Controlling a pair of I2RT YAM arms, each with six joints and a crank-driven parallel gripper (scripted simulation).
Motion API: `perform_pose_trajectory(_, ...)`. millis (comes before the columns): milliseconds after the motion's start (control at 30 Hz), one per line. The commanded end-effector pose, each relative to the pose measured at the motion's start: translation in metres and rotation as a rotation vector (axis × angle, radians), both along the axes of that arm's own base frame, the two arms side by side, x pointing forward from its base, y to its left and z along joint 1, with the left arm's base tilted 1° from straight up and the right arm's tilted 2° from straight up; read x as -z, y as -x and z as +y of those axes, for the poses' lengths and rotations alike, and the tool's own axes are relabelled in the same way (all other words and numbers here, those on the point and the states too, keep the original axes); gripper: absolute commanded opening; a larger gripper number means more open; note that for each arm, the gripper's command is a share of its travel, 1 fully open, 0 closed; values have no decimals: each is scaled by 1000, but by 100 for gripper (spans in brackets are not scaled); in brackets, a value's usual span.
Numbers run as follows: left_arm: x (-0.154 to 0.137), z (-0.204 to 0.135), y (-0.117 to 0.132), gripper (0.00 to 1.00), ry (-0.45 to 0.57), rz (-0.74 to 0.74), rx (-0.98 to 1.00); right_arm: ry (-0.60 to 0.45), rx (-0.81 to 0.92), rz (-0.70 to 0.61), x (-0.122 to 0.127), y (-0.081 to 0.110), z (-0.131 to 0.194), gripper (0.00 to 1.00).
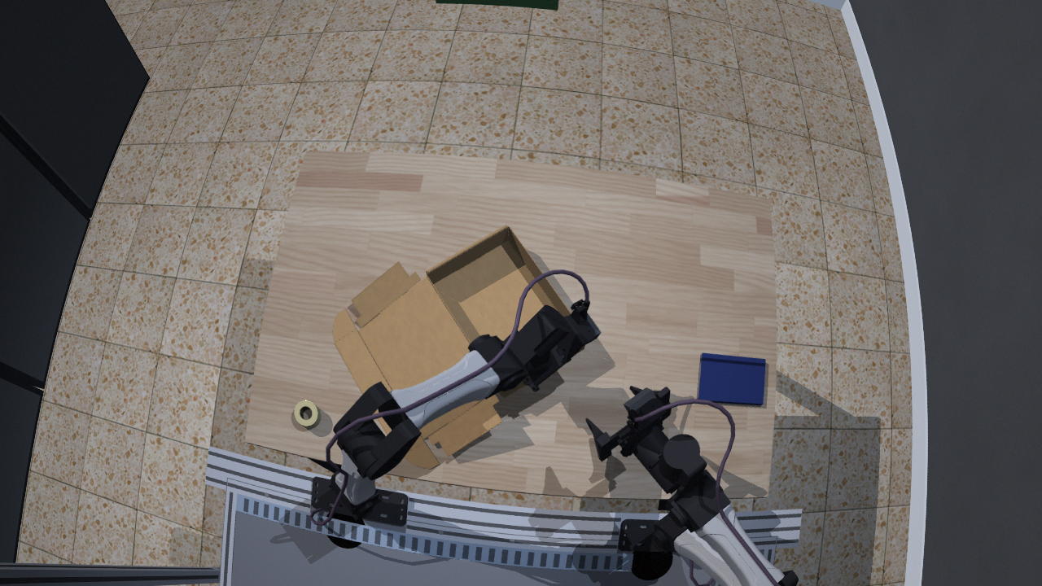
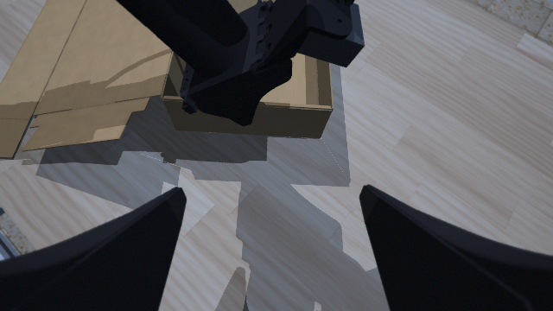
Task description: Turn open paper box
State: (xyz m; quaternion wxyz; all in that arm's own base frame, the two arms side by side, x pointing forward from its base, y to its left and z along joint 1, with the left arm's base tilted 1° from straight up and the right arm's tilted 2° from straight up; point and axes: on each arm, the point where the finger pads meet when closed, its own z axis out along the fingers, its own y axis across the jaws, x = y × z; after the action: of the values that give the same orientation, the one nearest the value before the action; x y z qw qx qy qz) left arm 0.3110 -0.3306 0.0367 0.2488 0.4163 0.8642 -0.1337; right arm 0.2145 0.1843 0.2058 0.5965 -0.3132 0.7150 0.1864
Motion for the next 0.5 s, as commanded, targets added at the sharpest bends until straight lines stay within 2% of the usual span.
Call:
perform_pose_trajectory(0,-14,3,-3,0,26,-33,49,-5,-85,-13,-5,11,13,100)
perform_pose_trajectory(467,-13,13,4,0,19,-24,154,-11,-125,-5,-4,22,23,100)
